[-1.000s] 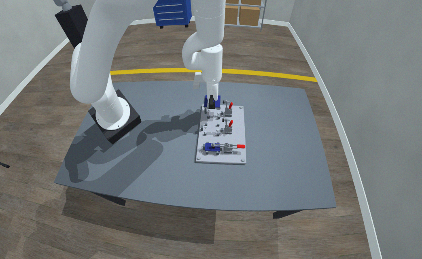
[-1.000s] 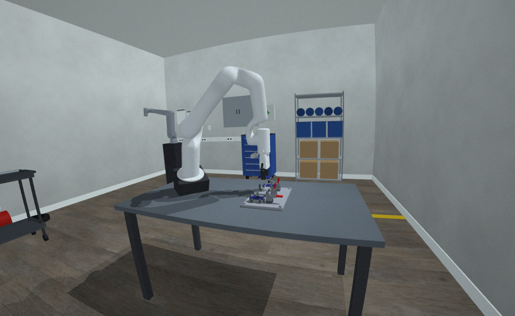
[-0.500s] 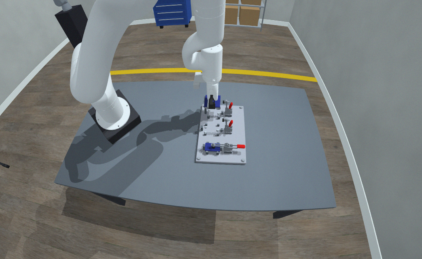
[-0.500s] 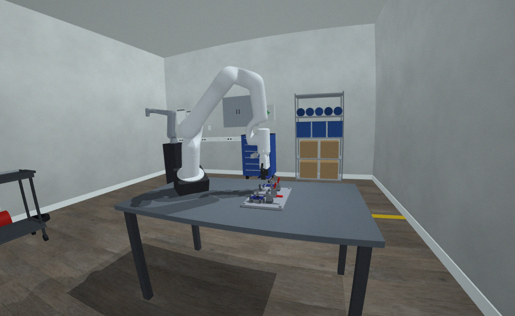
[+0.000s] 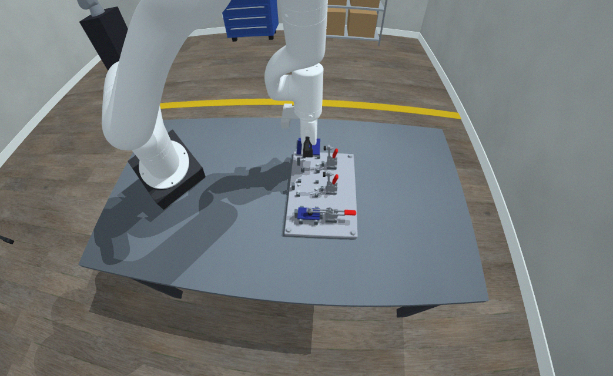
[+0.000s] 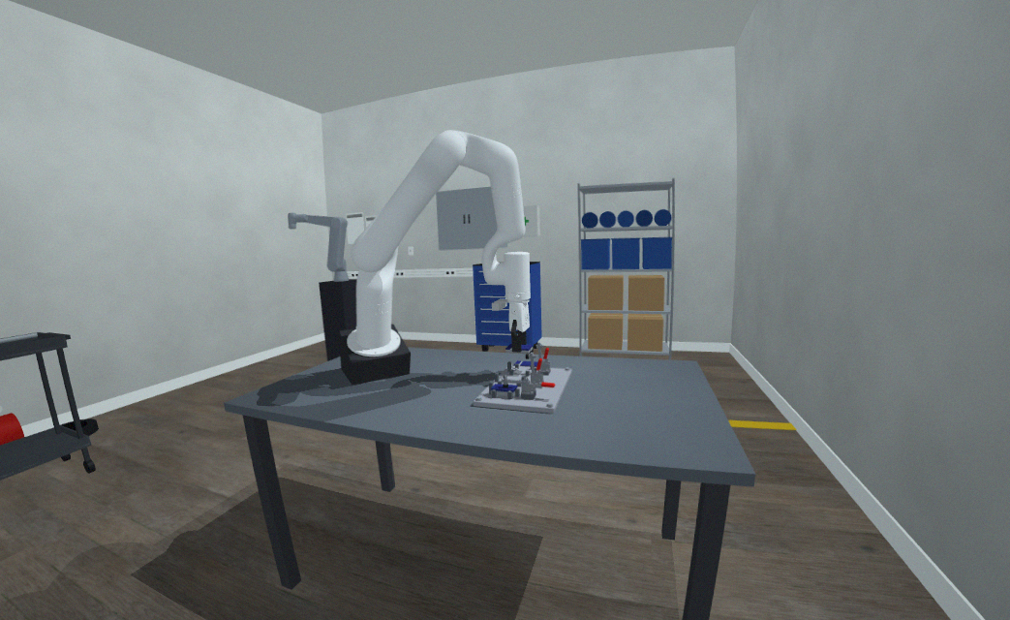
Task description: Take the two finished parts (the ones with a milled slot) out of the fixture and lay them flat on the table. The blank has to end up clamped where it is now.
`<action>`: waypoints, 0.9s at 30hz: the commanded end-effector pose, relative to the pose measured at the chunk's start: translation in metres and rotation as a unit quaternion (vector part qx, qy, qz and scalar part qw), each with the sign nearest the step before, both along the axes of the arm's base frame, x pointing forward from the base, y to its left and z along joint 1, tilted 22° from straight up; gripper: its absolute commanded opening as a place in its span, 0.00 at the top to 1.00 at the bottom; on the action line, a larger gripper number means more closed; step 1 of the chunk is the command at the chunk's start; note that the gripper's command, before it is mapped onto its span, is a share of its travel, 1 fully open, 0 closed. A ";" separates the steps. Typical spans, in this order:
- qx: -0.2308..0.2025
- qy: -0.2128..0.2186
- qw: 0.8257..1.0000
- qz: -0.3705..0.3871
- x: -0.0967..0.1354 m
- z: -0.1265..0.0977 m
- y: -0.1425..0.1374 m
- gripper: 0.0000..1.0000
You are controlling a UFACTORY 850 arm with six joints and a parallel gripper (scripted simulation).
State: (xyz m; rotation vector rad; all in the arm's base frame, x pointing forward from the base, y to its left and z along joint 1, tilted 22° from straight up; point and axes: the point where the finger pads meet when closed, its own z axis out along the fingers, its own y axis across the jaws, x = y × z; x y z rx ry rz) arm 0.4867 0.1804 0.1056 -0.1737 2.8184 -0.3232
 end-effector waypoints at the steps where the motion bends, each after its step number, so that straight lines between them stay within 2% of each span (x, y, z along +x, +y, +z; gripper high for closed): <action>1: 0.000 -0.001 1.000 0.000 0.000 0.000 0.004 1.00; 11: 0.000 -0.001 1.000 0.000 -0.001 -0.003 0.015 1.00; 27: 0.000 -0.001 1.000 0.000 -0.004 -0.011 0.048 1.00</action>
